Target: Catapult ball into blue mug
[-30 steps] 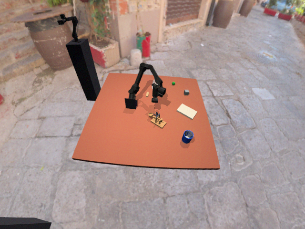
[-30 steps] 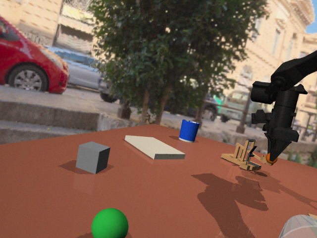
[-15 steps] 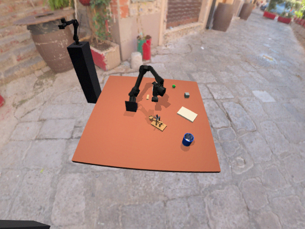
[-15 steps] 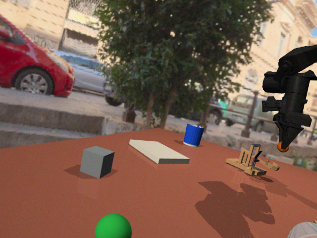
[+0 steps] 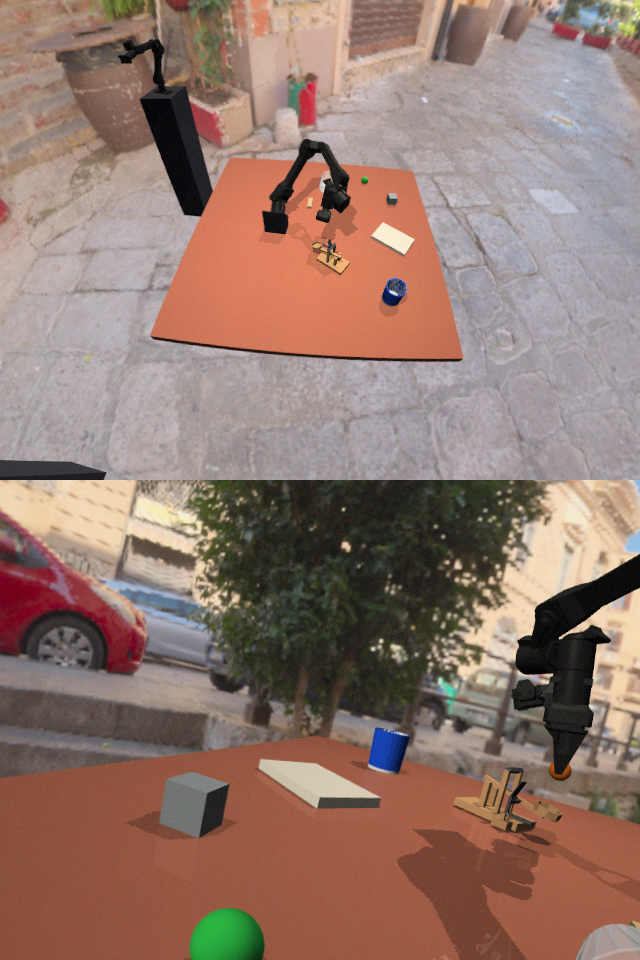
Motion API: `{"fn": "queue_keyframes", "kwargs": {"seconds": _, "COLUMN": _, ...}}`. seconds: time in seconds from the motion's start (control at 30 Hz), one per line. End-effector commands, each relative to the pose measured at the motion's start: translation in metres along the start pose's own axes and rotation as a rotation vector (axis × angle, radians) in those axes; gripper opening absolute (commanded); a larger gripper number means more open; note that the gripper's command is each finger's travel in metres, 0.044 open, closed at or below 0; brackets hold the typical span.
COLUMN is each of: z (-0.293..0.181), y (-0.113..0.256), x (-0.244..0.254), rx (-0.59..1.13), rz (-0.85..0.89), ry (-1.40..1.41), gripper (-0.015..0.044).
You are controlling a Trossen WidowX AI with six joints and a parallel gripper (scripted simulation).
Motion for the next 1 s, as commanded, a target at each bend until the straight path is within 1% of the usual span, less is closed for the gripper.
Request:
{"fn": "queue_keyframes", "kwargs": {"seconds": 0.0, "z": 0.009, "y": -0.001, "x": -0.014, "rx": 0.028, "rz": -0.001, "ry": -0.049, "gripper": 0.0000}}
{"fn": "queue_keyframes", "kwargs": {"seconds": 0.37, "z": 0.026, "y": -0.010, "x": -0.052, "rx": 0.105, "rz": 0.003, "ry": -0.180, "gripper": 0.0000}}
{"fn": "queue_keyframes", "kwargs": {"seconds": 0.97, "z": 0.043, "y": -0.035, "x": -0.118, "rx": 0.241, "rz": 0.014, "ry": -0.367, "gripper": 0.0000}}
Point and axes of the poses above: the point midway between the two fingers, 35 mm back from their tips, its own y axis back along the fingers, its own x axis across the jaws, z = x × y, the point moved 8 cm from there along y, back along the fingers, and after that the axes turned 11 degrees about -y, right-handed, at the moved point
